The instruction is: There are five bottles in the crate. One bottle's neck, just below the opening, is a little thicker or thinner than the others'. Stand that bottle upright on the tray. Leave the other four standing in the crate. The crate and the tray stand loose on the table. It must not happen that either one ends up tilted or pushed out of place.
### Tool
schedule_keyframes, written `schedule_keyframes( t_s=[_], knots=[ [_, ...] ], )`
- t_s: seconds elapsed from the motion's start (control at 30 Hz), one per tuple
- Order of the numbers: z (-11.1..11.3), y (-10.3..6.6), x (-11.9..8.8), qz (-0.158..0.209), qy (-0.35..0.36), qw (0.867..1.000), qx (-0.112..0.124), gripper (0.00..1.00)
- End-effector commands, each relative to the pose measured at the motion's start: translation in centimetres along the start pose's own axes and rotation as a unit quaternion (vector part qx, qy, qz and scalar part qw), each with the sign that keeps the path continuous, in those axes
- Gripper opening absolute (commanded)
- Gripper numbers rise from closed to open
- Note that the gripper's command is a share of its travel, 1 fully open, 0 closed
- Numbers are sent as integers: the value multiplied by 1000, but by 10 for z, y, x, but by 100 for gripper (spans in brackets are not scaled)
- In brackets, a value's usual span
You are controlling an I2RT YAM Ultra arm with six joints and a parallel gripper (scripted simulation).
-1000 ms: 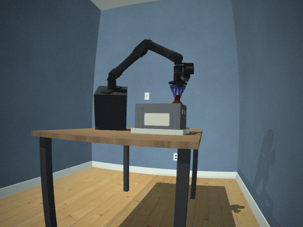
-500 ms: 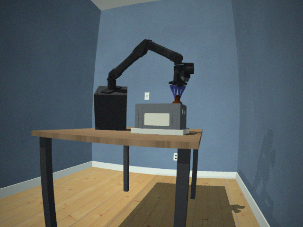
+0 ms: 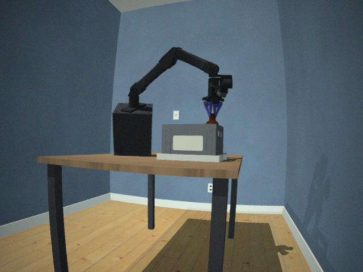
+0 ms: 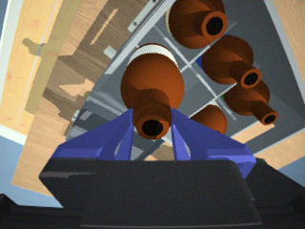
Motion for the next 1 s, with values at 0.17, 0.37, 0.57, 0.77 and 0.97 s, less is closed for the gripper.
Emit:
schedule_keyframes(
  t_s=[0.17,0.37,0.57,0.77,0.97],
  knots=[
    [11,-46,8,-26,0,999,27,0],
    [11,-53,8,-26,0,999,27,0],
    [11,-60,8,-26,0,999,27,0],
    [11,-65,8,-26,1,999,27,0],
    [11,-71,8,-26,1,999,28,0]
  ],
)
Point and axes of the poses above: the point where the finger pads meet when closed, its own y axis out along the fingers, its own z axis across the jaws, x = y × z, the point moved 1 cm from there along -y, back along the fingers, and after that the axes turned 1 degree about y, right-handed, at the moved point
